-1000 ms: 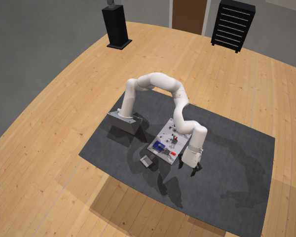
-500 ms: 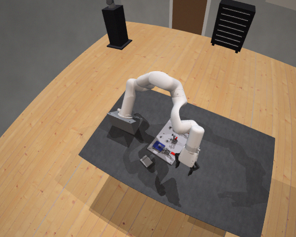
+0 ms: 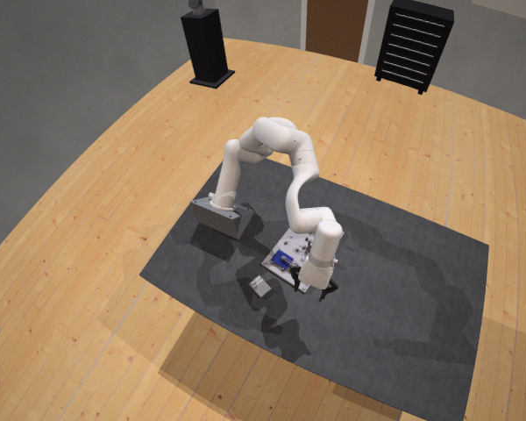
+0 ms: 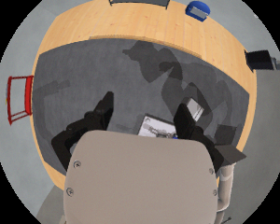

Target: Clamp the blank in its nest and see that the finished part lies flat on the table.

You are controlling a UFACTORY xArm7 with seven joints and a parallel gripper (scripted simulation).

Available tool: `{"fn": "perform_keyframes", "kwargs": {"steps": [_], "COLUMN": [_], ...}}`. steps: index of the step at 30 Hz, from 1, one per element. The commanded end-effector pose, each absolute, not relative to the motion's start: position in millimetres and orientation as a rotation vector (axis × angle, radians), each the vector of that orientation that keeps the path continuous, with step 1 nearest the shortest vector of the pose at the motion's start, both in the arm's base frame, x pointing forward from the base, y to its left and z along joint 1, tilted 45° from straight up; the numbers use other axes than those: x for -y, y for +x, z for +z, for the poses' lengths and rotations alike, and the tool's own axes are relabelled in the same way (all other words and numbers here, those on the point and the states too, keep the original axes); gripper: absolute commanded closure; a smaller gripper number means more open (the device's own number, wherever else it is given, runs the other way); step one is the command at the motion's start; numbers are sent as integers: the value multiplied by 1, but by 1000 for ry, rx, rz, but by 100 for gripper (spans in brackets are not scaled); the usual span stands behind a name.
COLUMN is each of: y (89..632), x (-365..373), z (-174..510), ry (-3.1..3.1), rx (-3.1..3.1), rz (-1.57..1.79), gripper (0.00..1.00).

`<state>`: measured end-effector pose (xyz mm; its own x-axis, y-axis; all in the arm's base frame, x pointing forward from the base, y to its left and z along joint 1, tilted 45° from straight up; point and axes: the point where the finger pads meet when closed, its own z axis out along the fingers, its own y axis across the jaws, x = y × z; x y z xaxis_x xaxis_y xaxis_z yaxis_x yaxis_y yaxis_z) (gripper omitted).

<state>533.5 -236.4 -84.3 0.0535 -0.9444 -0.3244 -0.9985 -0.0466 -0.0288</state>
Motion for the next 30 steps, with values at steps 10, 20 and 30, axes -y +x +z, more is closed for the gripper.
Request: {"fn": "perform_keyframes", "kwargs": {"steps": [10, 20, 30], "y": [492, 463, 436], "x": [219, 200, 180], "z": [-69, -55, -39], "ry": [-2234, -2308, -2354], "rx": [-1582, -1276, -975], "rz": [362, 354, 317], "gripper": [0, 0, 0]}}
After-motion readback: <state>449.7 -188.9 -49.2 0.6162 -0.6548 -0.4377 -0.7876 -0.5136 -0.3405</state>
